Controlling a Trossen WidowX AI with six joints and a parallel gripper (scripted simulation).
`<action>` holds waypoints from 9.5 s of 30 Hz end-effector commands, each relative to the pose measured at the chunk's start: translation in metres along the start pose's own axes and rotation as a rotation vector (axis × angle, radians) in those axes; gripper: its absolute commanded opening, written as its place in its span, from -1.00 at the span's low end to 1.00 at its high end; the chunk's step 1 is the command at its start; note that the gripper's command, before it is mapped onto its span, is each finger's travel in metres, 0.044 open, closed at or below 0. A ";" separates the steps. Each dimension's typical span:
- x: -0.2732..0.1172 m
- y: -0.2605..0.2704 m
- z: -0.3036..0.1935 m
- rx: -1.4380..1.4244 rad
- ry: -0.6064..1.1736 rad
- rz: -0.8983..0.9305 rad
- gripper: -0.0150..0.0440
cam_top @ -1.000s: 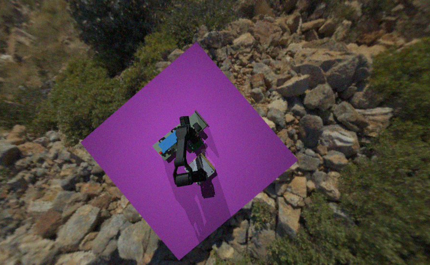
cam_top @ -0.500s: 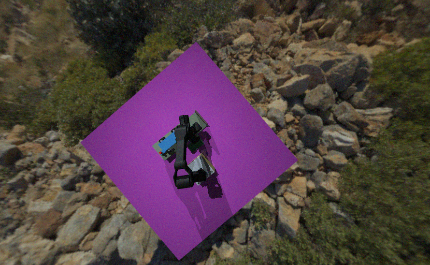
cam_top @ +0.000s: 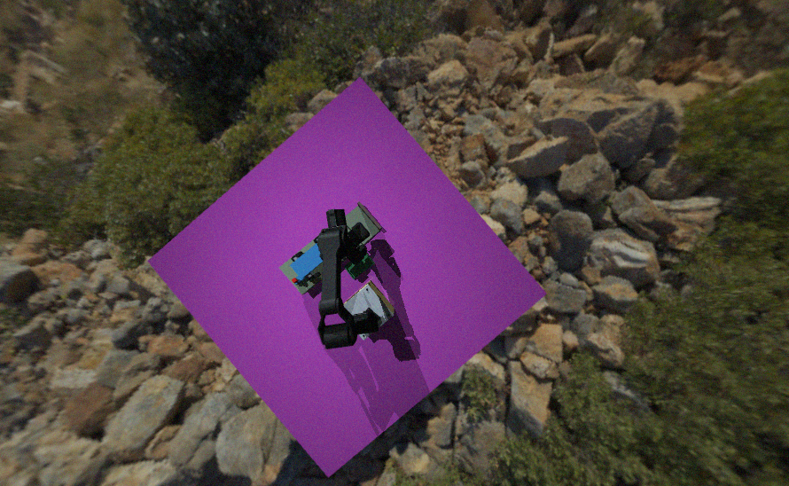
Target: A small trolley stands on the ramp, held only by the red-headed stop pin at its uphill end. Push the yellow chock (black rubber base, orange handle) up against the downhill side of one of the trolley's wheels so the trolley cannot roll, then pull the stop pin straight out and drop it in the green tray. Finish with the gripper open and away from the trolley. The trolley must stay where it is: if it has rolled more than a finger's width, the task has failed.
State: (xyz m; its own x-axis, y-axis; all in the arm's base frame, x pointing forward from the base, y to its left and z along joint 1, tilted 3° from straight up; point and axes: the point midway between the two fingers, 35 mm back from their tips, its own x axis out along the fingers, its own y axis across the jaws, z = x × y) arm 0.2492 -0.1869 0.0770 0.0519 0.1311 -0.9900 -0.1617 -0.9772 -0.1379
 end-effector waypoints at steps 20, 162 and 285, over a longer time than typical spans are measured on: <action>-0.024 -0.167 -0.045 -1.156 0.121 -0.079 0.15; -0.009 -0.258 -0.035 -1.562 0.181 -0.161 -0.49; 0.014 -0.035 0.053 -1.097 0.097 -0.081 -0.49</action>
State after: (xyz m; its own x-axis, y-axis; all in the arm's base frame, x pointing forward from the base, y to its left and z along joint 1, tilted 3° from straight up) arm 0.2045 -0.1428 0.0669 0.1075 0.2513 -0.9619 0.8520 -0.5219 -0.0412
